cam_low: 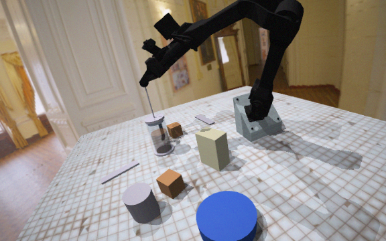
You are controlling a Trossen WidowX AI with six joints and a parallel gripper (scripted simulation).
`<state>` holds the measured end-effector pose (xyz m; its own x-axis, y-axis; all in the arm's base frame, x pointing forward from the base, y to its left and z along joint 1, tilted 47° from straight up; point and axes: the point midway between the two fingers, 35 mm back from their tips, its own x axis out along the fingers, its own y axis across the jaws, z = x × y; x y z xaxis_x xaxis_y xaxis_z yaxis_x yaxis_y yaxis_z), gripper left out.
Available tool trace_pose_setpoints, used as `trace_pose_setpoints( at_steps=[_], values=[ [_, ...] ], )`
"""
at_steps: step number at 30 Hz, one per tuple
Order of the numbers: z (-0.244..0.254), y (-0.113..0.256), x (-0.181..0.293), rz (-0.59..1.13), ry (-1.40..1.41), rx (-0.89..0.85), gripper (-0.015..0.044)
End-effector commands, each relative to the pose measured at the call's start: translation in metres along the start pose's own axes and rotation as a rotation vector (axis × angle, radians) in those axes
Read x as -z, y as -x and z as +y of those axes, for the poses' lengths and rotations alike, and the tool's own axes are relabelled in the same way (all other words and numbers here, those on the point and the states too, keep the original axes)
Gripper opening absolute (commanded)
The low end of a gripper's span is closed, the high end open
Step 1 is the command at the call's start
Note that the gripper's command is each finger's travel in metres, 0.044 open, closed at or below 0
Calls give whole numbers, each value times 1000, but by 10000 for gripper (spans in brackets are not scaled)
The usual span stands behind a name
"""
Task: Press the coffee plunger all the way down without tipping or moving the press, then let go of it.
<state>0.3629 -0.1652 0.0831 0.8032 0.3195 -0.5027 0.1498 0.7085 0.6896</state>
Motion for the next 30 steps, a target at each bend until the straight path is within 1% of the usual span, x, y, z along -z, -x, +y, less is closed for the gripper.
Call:
trace_pose_setpoints(
  at_steps=[1, 13, 30],
  values=[
    [-1, -1, 2, 3, -7, 4, 127],
    [-1, -2, 3, 3, -7, 4, 127],
    [-3, -20, 24, 6, -6, 6, 127]
  ],
)
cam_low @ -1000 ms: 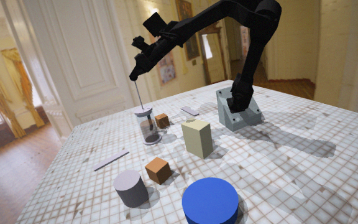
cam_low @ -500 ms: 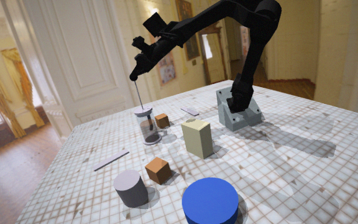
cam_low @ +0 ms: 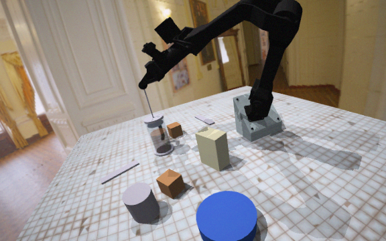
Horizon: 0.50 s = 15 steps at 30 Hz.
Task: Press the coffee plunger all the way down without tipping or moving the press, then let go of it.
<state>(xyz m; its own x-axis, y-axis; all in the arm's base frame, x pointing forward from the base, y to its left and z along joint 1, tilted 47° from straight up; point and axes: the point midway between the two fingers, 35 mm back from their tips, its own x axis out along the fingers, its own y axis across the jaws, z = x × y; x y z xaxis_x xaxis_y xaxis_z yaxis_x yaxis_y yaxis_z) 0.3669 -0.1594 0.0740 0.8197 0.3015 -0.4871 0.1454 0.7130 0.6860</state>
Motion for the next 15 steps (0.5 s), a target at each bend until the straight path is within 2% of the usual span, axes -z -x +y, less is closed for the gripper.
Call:
trace_pose_setpoints(
  at_steps=[1, 15],
  values=[
    [-2, -11, 19, 35, -13, 6, 127],
    [-3, -24, 38, 35, -13, 7, 127]
  ],
)
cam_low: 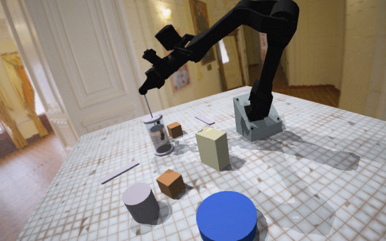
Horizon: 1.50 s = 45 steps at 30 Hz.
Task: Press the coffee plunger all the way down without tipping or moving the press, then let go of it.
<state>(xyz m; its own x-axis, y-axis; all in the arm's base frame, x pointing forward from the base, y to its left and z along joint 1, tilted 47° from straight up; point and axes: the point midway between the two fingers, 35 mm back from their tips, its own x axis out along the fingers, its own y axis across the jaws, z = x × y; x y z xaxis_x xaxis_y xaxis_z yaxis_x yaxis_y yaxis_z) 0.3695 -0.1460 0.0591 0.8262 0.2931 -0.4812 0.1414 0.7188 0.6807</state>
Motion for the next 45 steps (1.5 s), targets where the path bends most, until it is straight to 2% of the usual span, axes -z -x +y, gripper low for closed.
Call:
trace_pose_setpoints(
  at_steps=[1, 31, 45],
  values=[
    [-2, -11, 25, 47, -22, 5, 127],
    [1, -39, 65, 43, -25, 1, 127],
    [1, -45, 63, 42, -25, 0, 127]
  ],
)
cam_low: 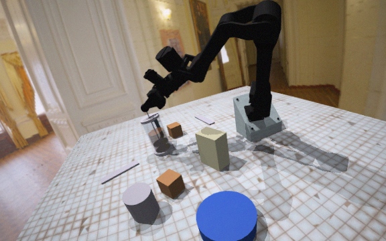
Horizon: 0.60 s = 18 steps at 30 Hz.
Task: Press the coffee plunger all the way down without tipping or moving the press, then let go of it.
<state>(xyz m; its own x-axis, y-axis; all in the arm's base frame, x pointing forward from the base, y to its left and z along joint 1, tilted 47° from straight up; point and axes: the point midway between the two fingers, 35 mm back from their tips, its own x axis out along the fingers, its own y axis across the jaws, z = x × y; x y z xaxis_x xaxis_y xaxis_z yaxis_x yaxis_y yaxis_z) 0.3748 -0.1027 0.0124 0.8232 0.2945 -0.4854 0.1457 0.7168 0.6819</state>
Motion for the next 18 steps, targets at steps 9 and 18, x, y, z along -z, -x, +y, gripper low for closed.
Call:
trace_pose_setpoints(
  at_steps=[9, 18],
  values=[
    [0, -6, 12, 37, -20, -3, 127],
    [-1, -6, 11, 37, -20, -3, 127]
  ],
)
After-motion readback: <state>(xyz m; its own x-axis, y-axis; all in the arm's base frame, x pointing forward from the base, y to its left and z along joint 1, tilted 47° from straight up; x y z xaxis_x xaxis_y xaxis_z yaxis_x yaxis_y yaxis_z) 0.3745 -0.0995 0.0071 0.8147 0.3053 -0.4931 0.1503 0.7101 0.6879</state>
